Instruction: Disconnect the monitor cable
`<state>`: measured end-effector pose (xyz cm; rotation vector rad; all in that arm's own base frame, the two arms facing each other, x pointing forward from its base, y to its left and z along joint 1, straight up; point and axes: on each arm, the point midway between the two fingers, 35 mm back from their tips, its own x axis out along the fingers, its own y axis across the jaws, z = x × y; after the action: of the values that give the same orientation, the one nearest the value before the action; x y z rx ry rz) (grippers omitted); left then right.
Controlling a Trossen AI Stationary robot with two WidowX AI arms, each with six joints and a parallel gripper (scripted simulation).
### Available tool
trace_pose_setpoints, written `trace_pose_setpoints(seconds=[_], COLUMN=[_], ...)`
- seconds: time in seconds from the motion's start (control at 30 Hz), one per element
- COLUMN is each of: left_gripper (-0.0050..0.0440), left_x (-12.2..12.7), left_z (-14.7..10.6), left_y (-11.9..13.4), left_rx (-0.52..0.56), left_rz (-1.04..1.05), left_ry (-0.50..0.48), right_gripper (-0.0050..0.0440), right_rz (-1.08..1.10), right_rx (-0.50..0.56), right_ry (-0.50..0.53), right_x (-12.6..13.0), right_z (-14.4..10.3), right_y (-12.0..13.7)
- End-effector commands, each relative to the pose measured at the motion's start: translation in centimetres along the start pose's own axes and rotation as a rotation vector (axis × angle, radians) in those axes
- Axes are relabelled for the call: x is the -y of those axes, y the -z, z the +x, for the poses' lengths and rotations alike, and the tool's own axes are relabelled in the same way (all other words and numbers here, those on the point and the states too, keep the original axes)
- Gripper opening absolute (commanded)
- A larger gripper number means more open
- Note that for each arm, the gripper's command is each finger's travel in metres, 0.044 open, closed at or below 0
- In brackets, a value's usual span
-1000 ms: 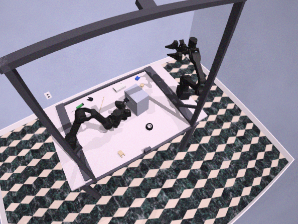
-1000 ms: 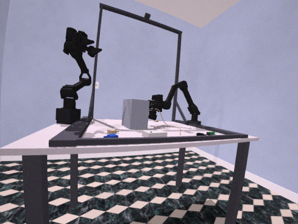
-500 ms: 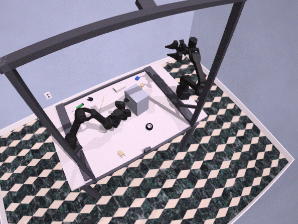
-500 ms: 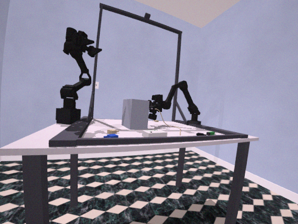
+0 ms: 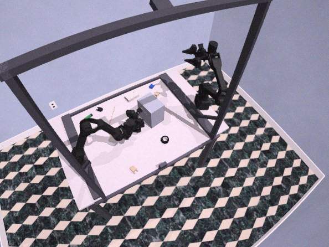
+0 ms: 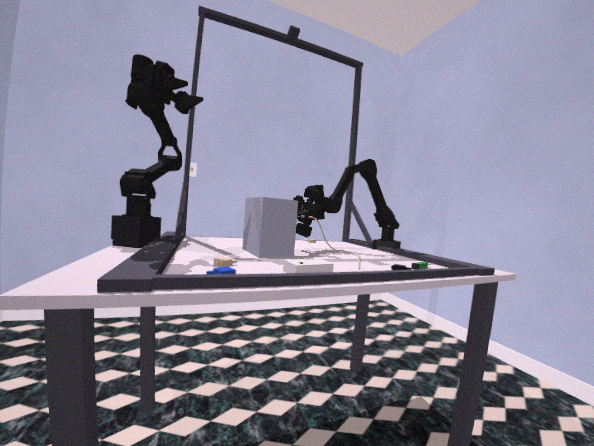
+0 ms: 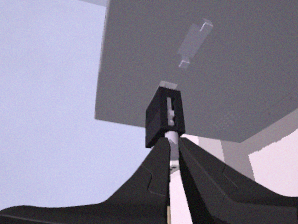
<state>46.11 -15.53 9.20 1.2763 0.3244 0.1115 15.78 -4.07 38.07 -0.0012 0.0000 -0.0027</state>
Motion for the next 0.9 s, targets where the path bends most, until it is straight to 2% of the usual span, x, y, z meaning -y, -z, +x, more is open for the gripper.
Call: trace_pose_setpoints(seconds=[0.0,0.63,0.87], left_gripper=[0.0000,0.0000,0.0000], left_x=[-1.06,-1.50,-1.56], left_z=[-0.06,-0.18,-0.19], left_y=[-0.35,-0.20,-0.17], left_rx=[0.005,0.006,0.007], left_rz=[-0.049,-0.215,-0.238], left_ry=[0.004,0.121,0.137], right_gripper=[0.0440,0.0440,0.0440], right_rz=[-0.004,-0.004,-0.004], right_rx=[0.001,0.001,0.001], right_ry=[-0.003,-0.003,-0.003], right_x=[-0.13,-0.13,-0.13], right_z=[-0.03,-0.03,-0.03], right_y=[-0.27,-0.27,-0.27])
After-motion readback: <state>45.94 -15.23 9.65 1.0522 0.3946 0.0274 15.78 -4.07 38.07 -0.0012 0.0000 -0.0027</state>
